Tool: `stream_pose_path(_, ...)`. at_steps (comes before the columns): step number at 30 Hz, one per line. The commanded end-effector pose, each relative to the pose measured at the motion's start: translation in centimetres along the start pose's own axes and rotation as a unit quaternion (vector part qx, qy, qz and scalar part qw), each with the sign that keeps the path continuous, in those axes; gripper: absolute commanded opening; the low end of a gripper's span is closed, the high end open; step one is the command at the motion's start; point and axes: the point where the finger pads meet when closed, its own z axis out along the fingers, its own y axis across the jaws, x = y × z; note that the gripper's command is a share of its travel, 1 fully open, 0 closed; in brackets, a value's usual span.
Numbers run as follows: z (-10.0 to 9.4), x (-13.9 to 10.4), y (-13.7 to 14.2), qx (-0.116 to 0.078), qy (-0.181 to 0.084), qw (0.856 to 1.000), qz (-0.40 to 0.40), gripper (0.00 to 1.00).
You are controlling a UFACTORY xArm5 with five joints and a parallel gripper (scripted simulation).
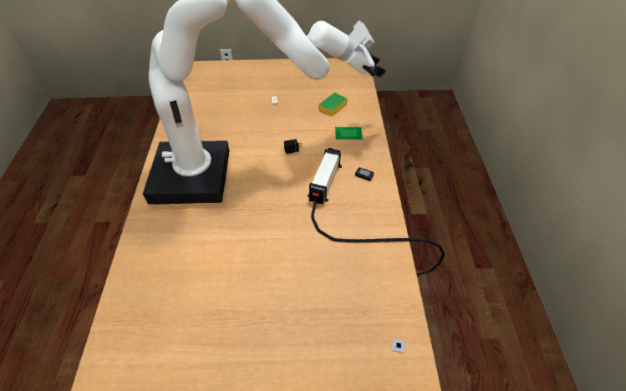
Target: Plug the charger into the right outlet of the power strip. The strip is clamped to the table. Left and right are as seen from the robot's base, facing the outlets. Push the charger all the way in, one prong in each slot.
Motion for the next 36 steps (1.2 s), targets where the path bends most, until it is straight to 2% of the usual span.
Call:
stream_pose_path(1,-0.8,-1.9,0.8,-0.009,-0.034,0.999,-0.005,0.53)
stream_pose_path(9,-2.8,-7.1,2.7,-0.028,-0.112,0.993,-0.017,0.53)
stream_pose_path(11,-2.8,-7.1,2.7,-0.028,-0.112,0.993,-0.017,0.53)
stream_pose_path(15,-4.1,-9.9,3.6,-0.036,-0.154,0.987,-0.022,0.53)
stream_pose_path(26,-8.6,-17.9,6.0,-0.054,-0.267,0.961,-0.035,0.53)
stream_pose_path(28,-8.6,-17.9,6.0,-0.054,-0.267,0.961,-0.035,0.53)
stream_pose_path(36,-12.1,-23.0,7.3,-0.062,-0.337,0.938,-0.042,0.53)
